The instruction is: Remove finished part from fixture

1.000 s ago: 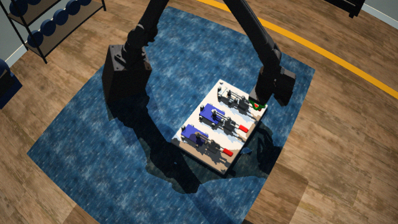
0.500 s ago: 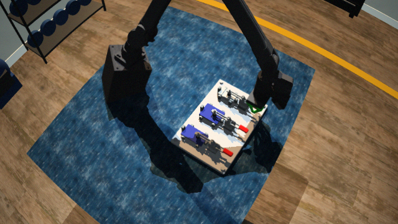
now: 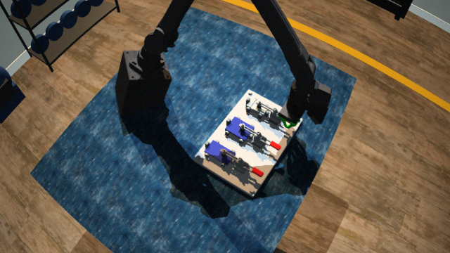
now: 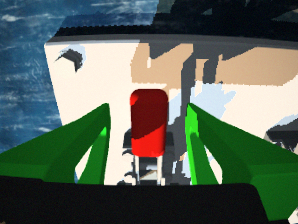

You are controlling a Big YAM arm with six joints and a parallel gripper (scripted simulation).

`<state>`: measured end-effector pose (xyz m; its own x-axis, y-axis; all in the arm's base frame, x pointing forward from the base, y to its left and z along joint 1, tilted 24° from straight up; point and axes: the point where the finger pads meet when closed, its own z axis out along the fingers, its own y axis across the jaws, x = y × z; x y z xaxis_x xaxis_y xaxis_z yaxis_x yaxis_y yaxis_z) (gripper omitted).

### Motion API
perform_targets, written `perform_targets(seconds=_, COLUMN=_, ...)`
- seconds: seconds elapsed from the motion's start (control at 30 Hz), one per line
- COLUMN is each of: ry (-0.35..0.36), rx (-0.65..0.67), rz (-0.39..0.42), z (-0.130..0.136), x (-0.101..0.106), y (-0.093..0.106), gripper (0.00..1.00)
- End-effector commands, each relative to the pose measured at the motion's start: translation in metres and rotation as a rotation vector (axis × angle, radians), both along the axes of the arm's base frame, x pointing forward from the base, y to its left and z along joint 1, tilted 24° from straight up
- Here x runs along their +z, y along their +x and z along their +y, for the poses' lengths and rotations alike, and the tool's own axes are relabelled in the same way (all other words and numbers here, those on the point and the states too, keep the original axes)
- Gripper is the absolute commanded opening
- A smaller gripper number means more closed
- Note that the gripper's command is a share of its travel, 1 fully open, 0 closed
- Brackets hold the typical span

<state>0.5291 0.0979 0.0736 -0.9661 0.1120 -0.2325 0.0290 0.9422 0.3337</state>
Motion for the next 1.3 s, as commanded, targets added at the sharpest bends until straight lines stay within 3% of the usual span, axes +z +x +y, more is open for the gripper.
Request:
perform_targets(seconds=0.0, ry=0.004, rx=-0.011, rz=-0.024, z=0.002, x=0.006, y=0.009, gripper=0.45)
perform_targets(seconds=0.53, ry=0.006, rx=-0.014, rz=-0.037, z=0.001, x=0.012, y=0.02, gripper=0.45)
perform_targets(seconds=1.27, ry=0.006, rx=-0.017, rz=-0.03, z=-0.001, x=0.012, y=0.021, gripper=0.45)
